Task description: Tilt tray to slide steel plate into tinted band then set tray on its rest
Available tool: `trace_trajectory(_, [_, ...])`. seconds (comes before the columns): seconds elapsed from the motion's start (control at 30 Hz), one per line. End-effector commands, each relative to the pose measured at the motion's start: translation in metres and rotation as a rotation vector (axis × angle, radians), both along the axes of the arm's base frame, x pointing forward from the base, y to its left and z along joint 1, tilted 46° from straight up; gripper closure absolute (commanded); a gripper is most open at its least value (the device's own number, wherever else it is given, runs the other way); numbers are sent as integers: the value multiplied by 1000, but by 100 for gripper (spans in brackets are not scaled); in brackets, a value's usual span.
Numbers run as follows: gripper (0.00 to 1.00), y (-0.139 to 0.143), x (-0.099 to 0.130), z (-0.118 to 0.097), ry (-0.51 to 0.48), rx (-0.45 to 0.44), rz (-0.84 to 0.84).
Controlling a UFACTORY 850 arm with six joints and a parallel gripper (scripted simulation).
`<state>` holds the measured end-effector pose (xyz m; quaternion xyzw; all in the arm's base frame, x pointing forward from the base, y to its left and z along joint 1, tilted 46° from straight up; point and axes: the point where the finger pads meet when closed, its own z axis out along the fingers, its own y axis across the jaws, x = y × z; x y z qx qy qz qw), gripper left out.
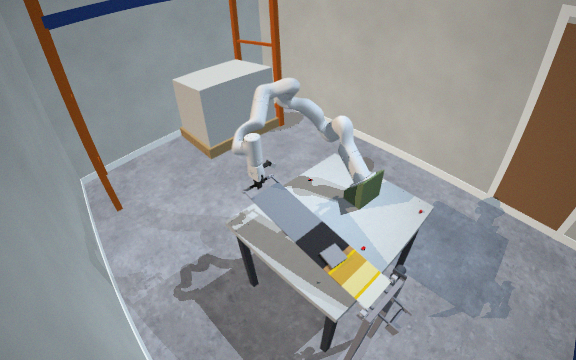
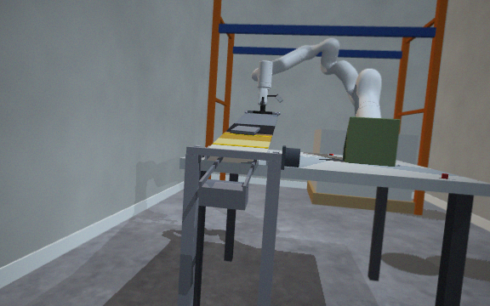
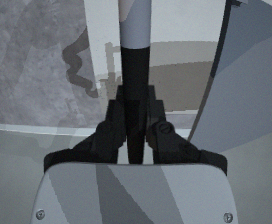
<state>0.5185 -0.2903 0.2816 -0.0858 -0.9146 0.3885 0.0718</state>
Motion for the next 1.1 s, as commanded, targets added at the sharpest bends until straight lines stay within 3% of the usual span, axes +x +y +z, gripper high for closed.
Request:
trace_trajectory(0.0, [100, 57, 15, 33, -3, 0, 2])
trace_trajectory(0.07, [100, 57, 15, 33, -3, 0, 2])
trace_trajectory(0.23, [100, -3, 0, -2, -3, 0, 2])
trace_trajectory(0.97, [100, -12, -2, -7, -3, 0, 2])
trace_trajectory(1.07, [100, 24, 7, 15, -3, 0, 2])
